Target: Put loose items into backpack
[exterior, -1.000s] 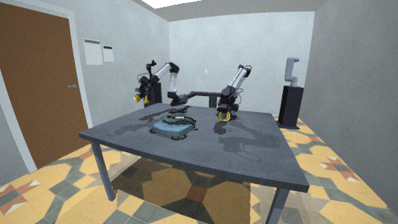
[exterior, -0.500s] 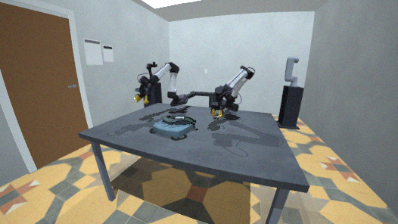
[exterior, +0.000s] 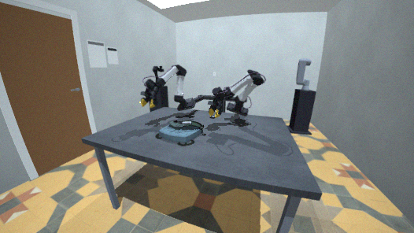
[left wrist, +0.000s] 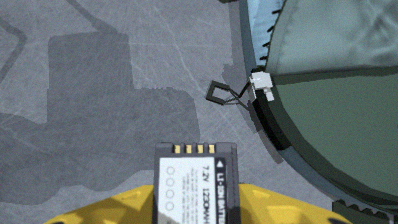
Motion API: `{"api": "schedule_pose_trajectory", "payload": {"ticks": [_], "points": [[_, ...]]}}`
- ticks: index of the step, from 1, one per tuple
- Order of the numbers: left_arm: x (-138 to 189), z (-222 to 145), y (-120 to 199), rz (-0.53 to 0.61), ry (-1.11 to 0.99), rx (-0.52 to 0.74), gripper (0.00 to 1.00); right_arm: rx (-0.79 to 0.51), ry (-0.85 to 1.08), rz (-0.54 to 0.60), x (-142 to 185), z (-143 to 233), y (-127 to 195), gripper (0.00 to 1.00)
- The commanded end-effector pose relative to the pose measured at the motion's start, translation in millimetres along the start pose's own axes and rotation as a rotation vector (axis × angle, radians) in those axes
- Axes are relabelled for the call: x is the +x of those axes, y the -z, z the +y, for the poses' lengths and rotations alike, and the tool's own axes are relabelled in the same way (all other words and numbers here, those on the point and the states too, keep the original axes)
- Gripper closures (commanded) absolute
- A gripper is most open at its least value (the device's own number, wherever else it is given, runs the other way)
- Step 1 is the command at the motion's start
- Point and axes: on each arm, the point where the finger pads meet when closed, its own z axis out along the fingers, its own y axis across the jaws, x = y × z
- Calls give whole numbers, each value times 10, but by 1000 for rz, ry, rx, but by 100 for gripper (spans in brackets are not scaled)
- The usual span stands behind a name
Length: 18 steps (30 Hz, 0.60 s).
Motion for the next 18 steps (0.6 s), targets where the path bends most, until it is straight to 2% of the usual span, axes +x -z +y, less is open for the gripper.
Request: {"api": "schedule_pose_trajectory", "payload": {"ticks": [1, 11, 15, 18], "points": [[-84, -247, 65, -39, 17, 1, 71, 1, 5, -16, -53, -1, 21, 10], [204, -1217, 287, -36, -132, 128, 71, 1, 5, -16, -53, -1, 21, 10], [246, -1163, 184, -26, -125, 108, 71, 1, 5, -16, -53, -1, 21, 10], [430, -1153, 127, -9, -170, 122, 71, 1, 5, -16, -53, -1, 21, 10]]}}
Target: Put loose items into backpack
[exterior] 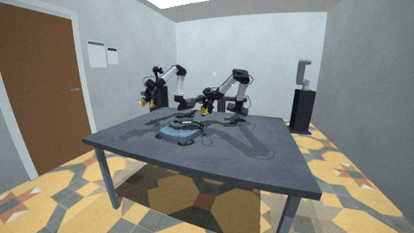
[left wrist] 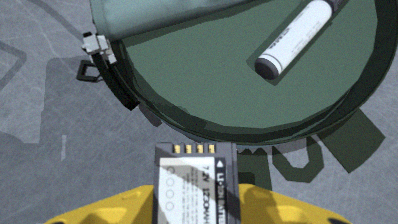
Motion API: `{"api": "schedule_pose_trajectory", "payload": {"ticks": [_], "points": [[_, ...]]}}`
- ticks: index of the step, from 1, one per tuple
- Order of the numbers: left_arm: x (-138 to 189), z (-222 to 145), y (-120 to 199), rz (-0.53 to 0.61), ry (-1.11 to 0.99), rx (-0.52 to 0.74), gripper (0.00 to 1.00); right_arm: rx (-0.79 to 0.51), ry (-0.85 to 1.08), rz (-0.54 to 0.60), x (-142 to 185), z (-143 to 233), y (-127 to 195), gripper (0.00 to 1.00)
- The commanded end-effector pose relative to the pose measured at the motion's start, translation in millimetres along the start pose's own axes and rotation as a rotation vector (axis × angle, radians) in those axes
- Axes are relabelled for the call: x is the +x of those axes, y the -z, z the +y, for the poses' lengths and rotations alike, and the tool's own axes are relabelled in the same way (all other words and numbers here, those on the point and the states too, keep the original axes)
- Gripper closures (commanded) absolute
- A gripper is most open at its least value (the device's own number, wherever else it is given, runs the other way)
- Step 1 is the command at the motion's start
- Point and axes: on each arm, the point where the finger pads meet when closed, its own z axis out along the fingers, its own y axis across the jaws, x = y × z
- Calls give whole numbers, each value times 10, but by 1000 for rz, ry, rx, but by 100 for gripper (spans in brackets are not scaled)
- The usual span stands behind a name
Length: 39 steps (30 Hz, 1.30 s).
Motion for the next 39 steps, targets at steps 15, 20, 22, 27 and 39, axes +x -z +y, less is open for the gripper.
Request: {"api": "schedule_pose_trajectory", "payload": {"ticks": [15, 20, 22, 27, 39], "points": [[209, -68, -314, -19, 14, 9, 71, 1, 5, -16, -53, -1, 21, 10], [81, -132, -338, -40, 32, 17, 71, 1, 5, -16, -53, -1, 21, 10], [79, -118, -356, -37, 34, 12, 71, 1, 5, -16, -53, -1, 21, 10], [-82, -121, -272, -67, 58, 19, 71, 1, 5, -16, -53, -1, 21, 10], [-66, -111, -276, -57, 51, 15, 71, 1, 5, -16, -53, -1, 21, 10]]}}
